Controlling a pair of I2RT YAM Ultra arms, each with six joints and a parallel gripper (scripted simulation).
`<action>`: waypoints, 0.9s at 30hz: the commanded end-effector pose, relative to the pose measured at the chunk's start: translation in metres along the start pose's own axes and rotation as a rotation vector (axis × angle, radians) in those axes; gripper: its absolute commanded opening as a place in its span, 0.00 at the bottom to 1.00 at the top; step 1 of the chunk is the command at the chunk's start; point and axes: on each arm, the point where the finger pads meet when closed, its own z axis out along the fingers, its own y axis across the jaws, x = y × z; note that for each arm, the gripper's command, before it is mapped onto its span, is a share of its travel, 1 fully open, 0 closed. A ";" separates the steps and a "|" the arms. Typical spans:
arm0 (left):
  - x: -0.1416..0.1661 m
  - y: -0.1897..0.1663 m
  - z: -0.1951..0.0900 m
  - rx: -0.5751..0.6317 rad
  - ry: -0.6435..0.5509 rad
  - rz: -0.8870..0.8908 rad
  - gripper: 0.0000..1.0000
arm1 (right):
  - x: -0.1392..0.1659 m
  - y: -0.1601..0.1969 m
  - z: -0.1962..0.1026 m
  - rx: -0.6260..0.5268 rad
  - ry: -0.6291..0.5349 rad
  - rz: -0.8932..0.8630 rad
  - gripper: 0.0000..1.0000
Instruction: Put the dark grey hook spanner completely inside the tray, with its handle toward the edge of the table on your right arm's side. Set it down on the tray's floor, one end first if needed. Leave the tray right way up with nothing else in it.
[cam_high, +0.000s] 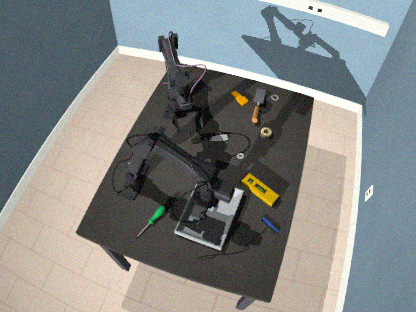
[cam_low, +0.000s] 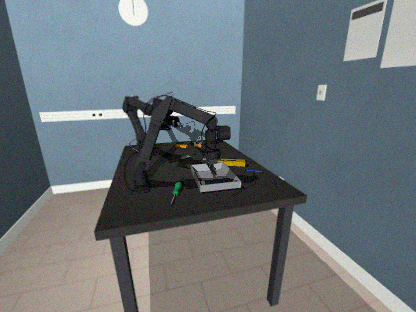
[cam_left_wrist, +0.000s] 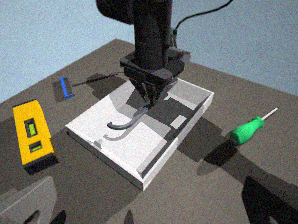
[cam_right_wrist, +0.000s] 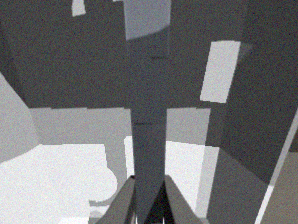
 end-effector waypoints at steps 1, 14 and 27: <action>0.003 -0.002 -0.011 -0.002 0.012 -0.013 1.00 | 0.001 0.005 0.017 -0.019 -0.002 0.010 0.08; -0.003 -0.001 -0.010 0.000 -0.003 -0.008 1.00 | 0.001 0.010 0.052 -0.030 -0.003 0.006 0.08; -0.003 -0.001 -0.010 0.000 -0.003 -0.008 1.00 | 0.001 0.013 0.053 -0.038 -0.004 0.005 0.08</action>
